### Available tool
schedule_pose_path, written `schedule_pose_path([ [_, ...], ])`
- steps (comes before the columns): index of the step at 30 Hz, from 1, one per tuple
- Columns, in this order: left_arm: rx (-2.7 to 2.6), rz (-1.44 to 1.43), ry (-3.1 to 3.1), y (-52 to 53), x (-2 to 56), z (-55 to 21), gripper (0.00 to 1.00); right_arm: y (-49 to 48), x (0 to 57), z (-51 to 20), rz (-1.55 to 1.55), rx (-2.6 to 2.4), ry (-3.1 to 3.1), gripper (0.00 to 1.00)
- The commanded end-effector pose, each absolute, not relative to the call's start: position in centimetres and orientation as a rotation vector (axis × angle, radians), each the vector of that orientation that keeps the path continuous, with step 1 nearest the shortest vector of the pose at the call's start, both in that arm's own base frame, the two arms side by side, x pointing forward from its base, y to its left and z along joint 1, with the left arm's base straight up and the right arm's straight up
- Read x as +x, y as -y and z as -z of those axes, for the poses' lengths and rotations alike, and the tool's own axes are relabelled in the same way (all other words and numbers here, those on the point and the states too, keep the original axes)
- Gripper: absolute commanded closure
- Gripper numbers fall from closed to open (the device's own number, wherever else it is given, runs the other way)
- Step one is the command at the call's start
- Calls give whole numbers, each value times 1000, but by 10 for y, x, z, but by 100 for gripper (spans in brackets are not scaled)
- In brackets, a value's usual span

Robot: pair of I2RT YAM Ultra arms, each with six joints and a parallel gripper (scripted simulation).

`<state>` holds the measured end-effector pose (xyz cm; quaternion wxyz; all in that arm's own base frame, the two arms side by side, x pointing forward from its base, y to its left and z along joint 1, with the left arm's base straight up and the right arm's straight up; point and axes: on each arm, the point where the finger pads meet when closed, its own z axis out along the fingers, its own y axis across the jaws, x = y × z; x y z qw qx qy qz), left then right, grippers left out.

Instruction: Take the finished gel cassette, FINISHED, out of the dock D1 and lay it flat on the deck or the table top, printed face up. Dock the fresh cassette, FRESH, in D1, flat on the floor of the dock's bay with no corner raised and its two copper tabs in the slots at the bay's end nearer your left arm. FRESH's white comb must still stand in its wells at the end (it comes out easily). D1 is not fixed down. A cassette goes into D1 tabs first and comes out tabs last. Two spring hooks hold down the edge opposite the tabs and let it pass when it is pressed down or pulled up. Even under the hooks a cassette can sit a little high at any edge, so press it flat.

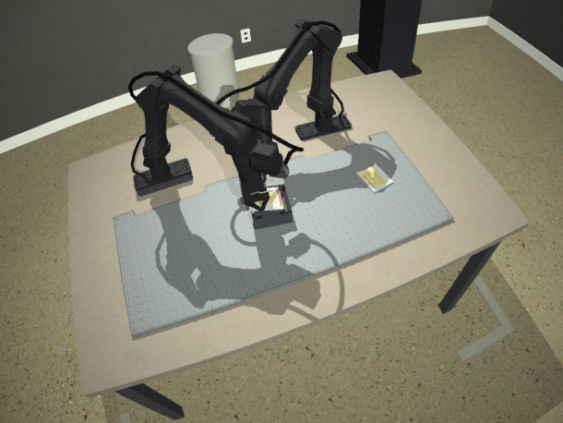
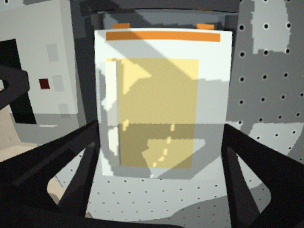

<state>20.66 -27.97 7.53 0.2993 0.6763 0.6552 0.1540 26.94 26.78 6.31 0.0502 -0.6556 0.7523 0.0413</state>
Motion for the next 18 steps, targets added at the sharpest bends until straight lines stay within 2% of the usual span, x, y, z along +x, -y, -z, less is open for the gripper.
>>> schedule_pose_path([
  [1, 2040, -372, -1829, 248, 171, -24, 100, -271, 271, -77, -153, -1971, -2245, 100],
  [18, 2040, -372, -1829, 248, 171, -24, 100, -272, 271, -76, -153, -1974, -2247, 100],
])
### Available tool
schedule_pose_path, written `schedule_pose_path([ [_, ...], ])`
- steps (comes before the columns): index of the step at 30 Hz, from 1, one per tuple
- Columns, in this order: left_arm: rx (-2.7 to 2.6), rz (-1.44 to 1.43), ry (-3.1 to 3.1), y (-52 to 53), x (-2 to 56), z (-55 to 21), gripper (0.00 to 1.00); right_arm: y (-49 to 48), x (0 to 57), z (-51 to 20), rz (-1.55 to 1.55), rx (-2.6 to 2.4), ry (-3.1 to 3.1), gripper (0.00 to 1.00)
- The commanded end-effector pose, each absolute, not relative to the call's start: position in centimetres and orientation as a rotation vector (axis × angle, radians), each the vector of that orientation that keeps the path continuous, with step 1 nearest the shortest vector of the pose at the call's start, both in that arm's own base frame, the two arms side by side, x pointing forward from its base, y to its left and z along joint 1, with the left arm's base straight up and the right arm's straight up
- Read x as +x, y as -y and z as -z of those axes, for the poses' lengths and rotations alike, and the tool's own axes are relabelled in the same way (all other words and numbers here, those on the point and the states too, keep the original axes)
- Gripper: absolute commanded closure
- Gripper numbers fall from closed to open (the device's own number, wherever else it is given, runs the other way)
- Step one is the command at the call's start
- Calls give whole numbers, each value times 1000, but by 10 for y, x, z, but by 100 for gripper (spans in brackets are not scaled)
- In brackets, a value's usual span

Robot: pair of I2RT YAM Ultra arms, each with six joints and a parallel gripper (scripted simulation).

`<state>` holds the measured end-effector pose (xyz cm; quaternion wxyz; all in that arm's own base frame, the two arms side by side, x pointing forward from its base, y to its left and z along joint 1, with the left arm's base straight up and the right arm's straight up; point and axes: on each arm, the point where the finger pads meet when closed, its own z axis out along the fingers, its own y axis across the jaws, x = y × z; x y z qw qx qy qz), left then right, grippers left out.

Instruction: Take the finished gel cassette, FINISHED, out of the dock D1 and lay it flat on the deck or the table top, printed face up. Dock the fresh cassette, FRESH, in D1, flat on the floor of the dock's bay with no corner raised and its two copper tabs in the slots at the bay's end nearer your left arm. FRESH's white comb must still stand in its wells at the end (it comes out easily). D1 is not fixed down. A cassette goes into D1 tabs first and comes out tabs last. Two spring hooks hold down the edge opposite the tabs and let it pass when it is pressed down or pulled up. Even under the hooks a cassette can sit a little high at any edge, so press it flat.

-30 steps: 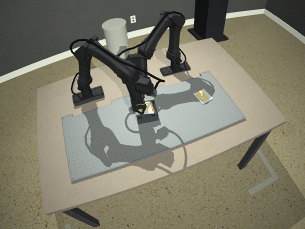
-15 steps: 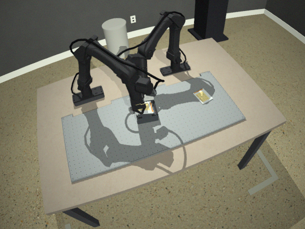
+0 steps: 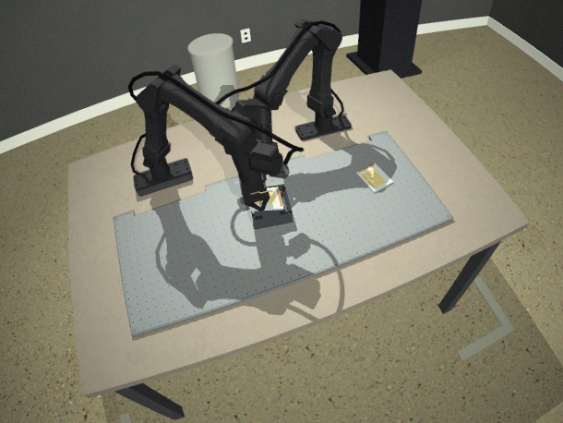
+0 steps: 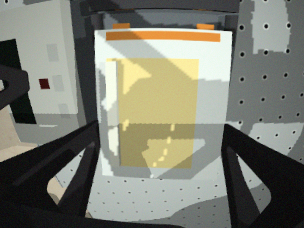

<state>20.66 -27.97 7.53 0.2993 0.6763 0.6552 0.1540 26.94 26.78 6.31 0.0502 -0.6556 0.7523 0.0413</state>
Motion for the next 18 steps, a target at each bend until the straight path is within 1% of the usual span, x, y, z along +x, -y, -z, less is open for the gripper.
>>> schedule_pose_path([
  [1, 2040, -372, -1829, 248, 171, -24, 100, -272, 271, -76, -153, -1974, -2247, 100],
  [18, 2040, -372, -1829, 248, 171, -24, 100, -273, 272, -75, -153, -1977, -2250, 100],
])
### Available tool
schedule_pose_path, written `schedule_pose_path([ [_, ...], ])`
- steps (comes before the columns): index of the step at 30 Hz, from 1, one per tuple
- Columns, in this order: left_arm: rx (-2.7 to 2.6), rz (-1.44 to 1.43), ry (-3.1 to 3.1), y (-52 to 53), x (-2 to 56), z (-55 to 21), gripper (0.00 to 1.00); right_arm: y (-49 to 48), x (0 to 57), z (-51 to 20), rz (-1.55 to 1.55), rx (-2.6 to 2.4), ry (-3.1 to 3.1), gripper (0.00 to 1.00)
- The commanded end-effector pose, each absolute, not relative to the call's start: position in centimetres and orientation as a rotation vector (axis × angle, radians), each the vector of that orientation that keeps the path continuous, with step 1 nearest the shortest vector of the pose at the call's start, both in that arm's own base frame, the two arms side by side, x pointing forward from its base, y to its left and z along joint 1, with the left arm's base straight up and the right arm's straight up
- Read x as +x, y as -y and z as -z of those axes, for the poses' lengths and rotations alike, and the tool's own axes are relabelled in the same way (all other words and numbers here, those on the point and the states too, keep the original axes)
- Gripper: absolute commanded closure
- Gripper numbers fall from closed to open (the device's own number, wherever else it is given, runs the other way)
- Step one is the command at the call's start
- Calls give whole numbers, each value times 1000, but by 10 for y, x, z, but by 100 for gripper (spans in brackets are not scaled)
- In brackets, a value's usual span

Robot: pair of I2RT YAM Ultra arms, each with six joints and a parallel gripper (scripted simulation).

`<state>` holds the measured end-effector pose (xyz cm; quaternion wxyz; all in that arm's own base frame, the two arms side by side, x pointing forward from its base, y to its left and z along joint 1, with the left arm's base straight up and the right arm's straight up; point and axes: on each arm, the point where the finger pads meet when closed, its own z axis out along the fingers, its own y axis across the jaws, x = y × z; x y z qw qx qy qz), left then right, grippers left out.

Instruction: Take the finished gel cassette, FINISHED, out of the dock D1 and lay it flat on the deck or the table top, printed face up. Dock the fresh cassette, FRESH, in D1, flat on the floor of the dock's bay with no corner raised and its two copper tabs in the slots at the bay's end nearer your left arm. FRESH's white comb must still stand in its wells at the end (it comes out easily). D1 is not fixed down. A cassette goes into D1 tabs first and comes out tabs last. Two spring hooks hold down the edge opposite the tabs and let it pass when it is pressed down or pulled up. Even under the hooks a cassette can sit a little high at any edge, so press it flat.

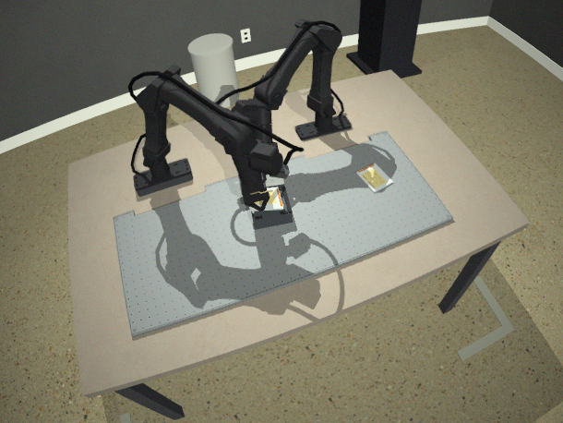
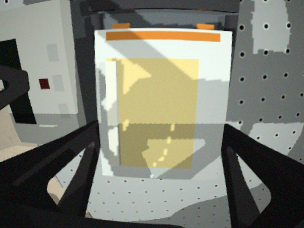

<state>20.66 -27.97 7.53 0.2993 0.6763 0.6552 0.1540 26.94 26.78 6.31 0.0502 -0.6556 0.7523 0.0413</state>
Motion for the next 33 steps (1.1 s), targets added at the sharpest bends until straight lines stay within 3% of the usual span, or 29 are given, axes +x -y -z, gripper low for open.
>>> schedule_pose_path([
  [1, 2040, -372, -1829, 248, 171, -24, 100, -273, 272, -75, -153, -1977, -2250, 100],
  [33, 2040, -372, -1829, 248, 171, -24, 100, -274, 272, -73, -153, -1983, -2255, 100],
])
